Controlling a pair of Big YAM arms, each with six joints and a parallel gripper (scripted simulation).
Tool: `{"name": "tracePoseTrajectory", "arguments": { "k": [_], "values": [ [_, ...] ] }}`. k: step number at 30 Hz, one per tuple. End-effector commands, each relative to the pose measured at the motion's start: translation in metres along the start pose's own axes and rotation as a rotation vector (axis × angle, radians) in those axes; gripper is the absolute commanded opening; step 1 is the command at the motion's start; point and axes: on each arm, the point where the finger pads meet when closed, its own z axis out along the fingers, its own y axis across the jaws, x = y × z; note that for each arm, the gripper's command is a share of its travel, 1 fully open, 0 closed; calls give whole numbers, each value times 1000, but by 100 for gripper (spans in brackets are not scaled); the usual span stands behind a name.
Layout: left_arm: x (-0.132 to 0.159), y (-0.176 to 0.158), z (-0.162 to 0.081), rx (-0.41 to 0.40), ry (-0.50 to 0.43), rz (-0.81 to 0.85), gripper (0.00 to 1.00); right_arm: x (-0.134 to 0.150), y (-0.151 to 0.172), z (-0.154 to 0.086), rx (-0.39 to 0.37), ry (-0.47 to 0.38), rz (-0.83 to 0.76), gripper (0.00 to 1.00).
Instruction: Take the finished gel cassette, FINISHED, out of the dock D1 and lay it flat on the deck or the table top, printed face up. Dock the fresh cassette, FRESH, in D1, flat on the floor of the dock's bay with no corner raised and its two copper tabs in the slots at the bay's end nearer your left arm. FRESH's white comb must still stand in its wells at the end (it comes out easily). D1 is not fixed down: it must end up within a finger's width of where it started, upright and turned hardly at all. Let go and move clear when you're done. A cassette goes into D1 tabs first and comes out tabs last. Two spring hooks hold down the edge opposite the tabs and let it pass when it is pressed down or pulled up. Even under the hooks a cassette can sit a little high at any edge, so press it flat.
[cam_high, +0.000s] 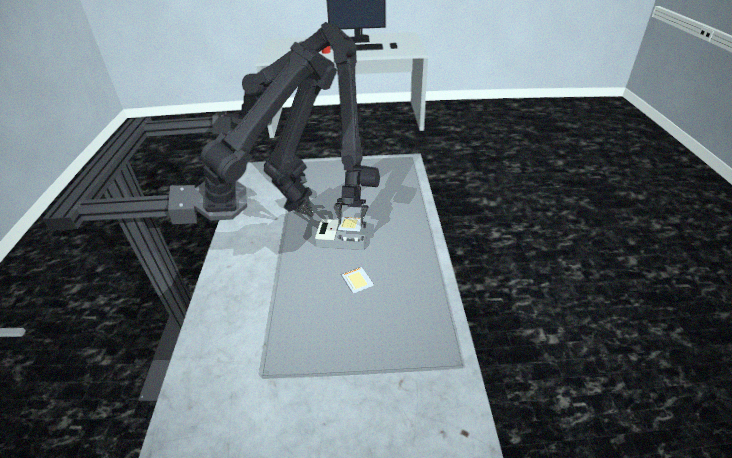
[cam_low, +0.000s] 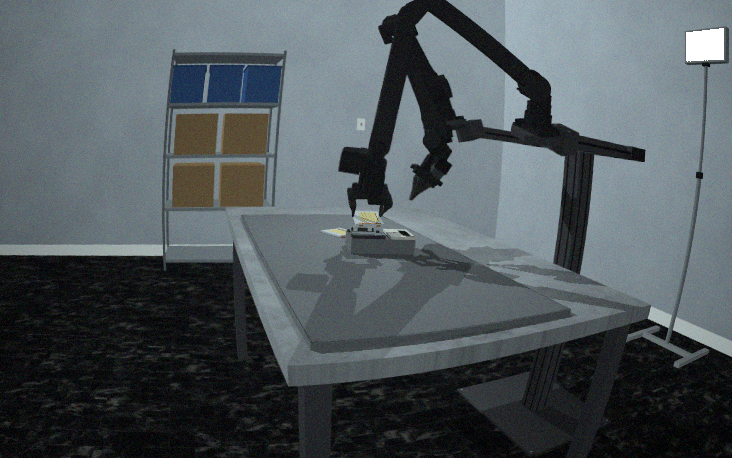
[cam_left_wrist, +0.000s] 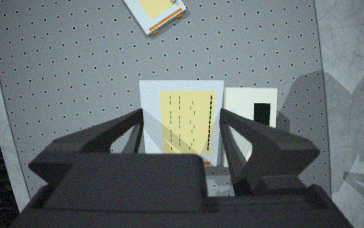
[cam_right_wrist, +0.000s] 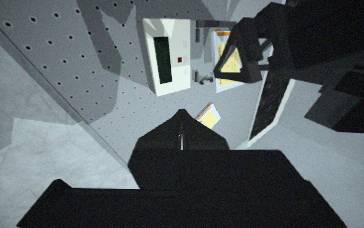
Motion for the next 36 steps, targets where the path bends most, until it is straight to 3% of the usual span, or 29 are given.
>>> {"name": "tracePoseTrajectory", "arguments": {
  "k": [1, 36],
  "values": [
    [-4, 7, -2, -21, -7, 13, 0, 5, 0, -8, -5, 5, -3, 0],
    [-4, 7, -2, -21, -7, 13, 0, 2, -16, -34, -3, 3, -2, 0]
  ]
}}
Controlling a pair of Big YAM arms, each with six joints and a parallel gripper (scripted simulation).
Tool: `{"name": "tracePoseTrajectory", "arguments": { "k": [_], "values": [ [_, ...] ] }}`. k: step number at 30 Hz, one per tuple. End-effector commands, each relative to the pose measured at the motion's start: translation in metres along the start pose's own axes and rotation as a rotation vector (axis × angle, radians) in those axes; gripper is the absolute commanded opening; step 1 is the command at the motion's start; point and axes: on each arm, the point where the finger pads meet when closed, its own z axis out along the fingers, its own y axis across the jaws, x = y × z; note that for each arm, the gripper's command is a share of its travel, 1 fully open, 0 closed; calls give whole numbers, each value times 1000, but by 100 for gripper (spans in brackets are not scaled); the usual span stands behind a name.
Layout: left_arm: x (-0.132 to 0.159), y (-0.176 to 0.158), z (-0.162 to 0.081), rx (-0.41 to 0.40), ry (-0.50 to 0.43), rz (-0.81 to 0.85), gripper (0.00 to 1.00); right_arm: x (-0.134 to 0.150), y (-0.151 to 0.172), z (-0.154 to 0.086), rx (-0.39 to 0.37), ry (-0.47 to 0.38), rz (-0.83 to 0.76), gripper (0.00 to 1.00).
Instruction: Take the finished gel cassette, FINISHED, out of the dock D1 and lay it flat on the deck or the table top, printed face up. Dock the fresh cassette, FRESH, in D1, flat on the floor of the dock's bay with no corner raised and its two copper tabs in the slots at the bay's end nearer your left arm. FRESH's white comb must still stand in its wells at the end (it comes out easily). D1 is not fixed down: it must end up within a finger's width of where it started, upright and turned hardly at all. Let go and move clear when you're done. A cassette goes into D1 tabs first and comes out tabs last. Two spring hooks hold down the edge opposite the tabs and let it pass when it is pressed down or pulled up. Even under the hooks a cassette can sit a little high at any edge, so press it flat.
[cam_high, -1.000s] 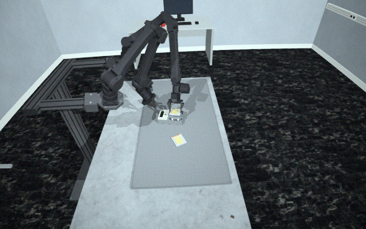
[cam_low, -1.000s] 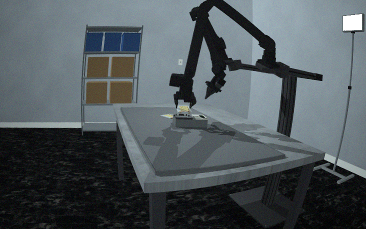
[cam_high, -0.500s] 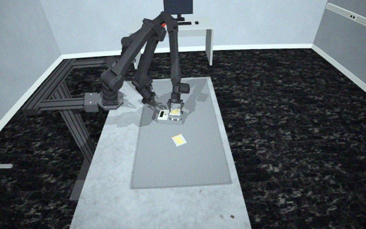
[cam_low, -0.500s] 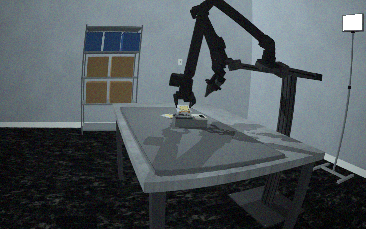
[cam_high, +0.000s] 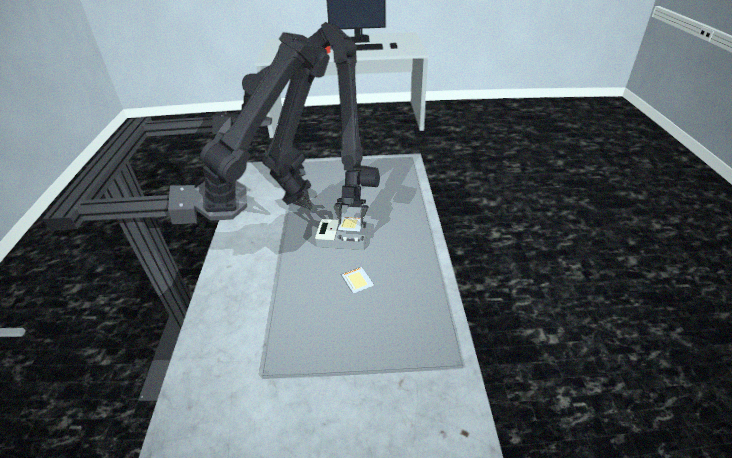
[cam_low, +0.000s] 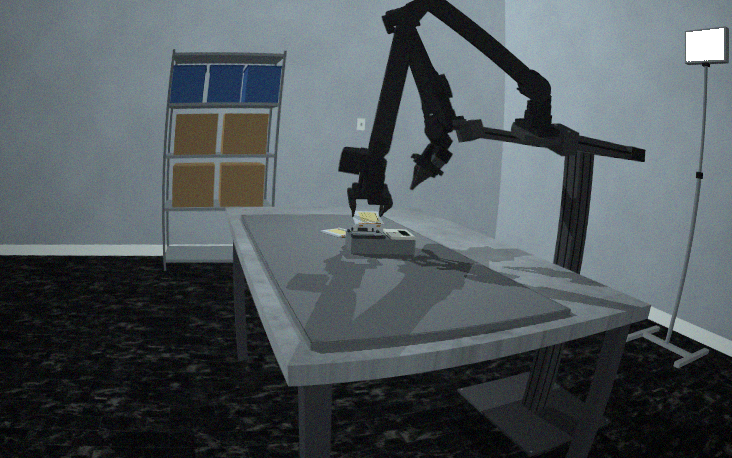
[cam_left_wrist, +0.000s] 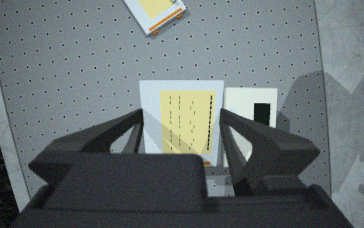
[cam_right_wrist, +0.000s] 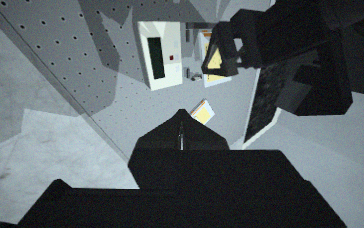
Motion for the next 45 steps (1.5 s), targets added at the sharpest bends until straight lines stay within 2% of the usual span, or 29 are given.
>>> {"name": "tracePoseTrajectory", "arguments": {
  "k": [1, 8, 17, 26, 35, 45],
  "values": [
    [-4, 7, -2, -21, -7, 13, 0, 4, 0, -7, -3, 3, -2, 0],
    [-4, 7, -2, -21, -7, 13, 0, 2, -7, -17, -3, 3, -2, 0],
    [-4, 7, -2, -21, -7, 13, 0, 2, -7, -17, -3, 3, -2, 0],
    [-4, 7, -2, -21, -7, 13, 0, 0, -15, -31, -2, 2, -1, 0],
    [-4, 7, -2, -21, -7, 13, 0, 0, -15, -31, -2, 2, -1, 0],
    [-4, 7, -2, -21, -7, 13, 0, -2, -24, -44, 0, 0, 1, 0]
  ]
}}
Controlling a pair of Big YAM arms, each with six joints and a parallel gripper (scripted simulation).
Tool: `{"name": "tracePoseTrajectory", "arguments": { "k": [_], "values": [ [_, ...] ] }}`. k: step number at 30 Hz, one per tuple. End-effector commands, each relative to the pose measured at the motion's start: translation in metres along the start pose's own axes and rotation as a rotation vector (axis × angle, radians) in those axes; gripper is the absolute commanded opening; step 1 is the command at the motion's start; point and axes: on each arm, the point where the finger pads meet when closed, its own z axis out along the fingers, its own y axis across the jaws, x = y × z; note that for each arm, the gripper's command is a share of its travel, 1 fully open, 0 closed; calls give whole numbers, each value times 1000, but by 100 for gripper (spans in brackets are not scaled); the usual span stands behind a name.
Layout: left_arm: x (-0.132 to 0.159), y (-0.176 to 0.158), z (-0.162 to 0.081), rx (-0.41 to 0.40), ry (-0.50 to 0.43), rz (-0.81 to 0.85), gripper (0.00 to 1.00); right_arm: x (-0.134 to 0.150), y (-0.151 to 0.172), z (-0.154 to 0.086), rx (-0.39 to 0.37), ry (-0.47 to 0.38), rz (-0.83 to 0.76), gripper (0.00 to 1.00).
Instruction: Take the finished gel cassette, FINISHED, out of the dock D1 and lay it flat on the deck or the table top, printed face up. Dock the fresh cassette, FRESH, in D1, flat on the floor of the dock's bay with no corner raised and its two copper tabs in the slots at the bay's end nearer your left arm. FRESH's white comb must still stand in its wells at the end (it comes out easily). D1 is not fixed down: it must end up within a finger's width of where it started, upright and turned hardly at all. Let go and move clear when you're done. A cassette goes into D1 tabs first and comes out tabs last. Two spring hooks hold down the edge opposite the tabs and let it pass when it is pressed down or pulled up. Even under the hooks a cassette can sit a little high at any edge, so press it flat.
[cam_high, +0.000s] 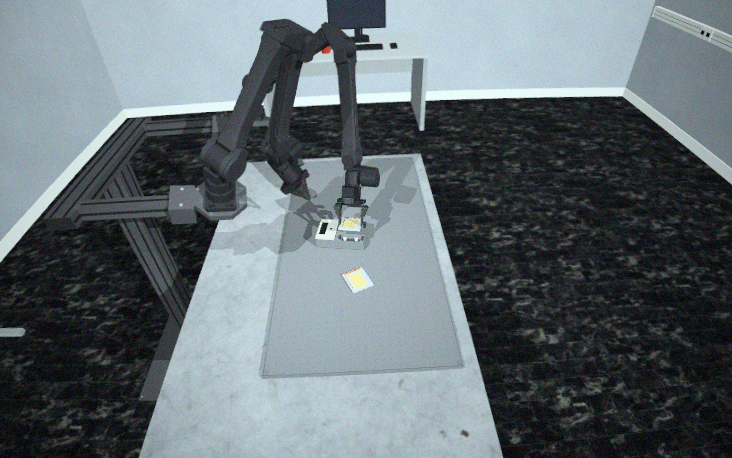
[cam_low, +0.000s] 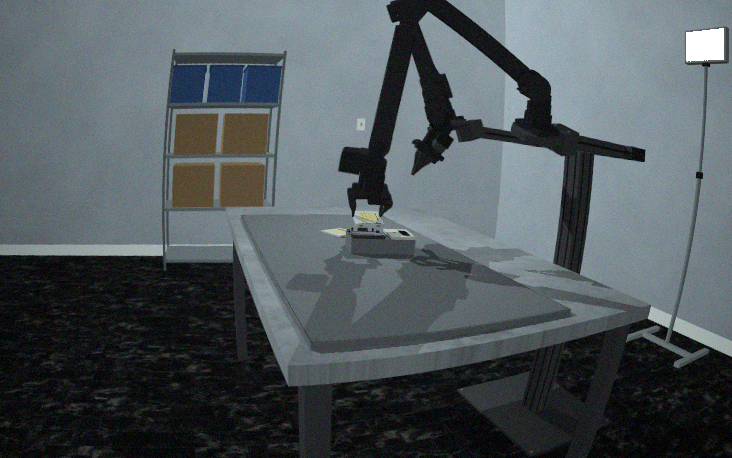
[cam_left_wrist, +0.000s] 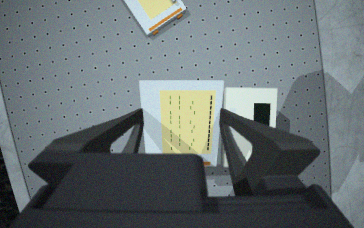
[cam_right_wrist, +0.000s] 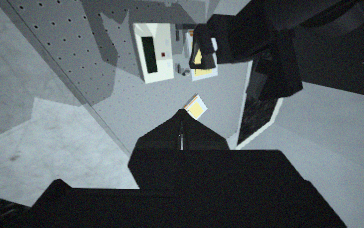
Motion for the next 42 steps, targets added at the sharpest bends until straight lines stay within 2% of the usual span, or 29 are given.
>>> {"name": "tracePoseTrajectory", "arguments": {
  "k": [1, 42],
  "values": [
    [-4, 7, -2, -21, -7, 13, 0, -1, -2, -5, 1, -3, 8, 0],
    [-4, 7, -2, -21, -7, 13, 0, -3, -18, -33, 2, -4, 9, 0]
  ]
}}
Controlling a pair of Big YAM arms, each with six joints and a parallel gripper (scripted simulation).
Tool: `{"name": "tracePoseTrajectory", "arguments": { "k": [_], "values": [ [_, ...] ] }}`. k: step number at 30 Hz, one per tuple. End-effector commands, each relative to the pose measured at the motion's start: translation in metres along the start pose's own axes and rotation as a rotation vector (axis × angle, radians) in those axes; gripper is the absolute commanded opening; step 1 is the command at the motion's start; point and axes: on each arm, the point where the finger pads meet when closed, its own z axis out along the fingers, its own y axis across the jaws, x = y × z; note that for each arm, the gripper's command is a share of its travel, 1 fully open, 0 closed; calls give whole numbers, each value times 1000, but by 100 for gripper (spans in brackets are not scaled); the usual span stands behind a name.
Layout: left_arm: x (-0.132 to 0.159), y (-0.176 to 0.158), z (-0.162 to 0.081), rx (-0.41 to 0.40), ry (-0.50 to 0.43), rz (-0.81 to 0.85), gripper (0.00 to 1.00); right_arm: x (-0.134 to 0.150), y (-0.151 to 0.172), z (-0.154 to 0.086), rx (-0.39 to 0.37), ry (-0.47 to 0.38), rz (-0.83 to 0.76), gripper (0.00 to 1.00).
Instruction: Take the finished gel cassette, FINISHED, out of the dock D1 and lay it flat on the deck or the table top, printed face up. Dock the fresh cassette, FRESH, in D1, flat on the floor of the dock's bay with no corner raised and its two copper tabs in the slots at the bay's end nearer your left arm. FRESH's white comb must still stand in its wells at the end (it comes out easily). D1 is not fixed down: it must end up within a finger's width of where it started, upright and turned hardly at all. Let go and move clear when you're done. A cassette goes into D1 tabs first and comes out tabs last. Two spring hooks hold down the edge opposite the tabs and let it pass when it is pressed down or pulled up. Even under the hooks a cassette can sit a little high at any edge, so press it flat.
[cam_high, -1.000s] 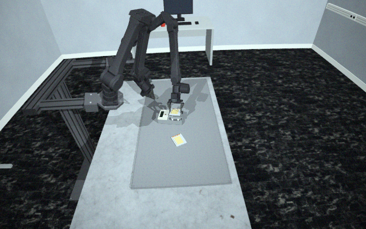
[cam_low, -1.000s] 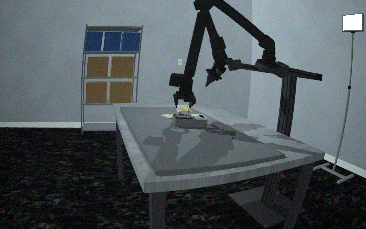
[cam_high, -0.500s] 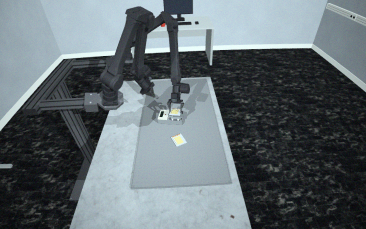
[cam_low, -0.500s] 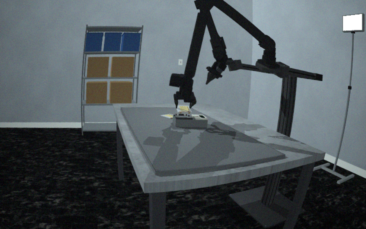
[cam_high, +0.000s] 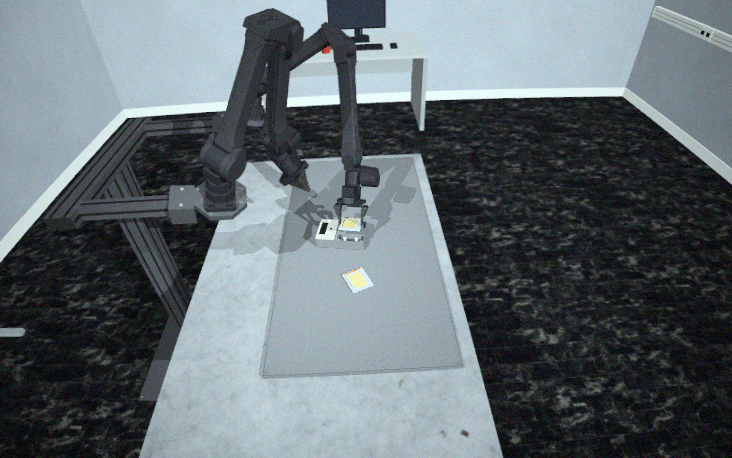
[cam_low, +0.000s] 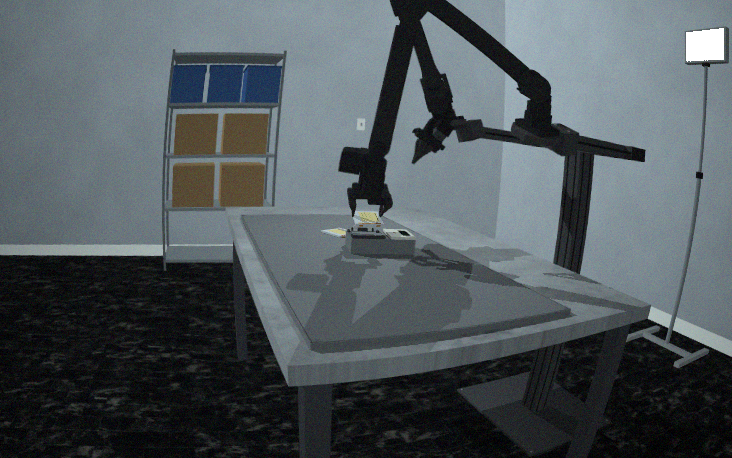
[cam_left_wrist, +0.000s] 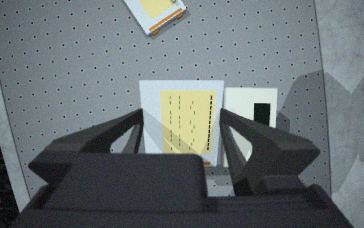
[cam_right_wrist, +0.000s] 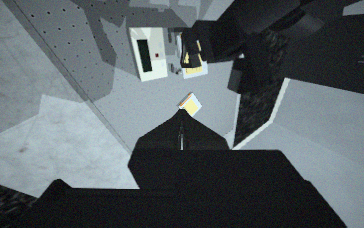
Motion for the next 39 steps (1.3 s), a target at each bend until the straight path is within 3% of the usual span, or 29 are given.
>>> {"name": "tracePoseTrajectory", "arguments": {
  "k": [1, 20, 39],
  "values": [
    [-4, 7, -2, -21, -7, 13, 0, 1, 1, -3, 0, 0, 2, 0],
    [-4, 7, -2, -21, -7, 13, 0, 1, -5, -13, 1, -1, 2, 0],
    [-4, 7, -2, -21, -7, 13, 0, 72, -47, 7, -158, 162, 522, 0]
  ]
}}
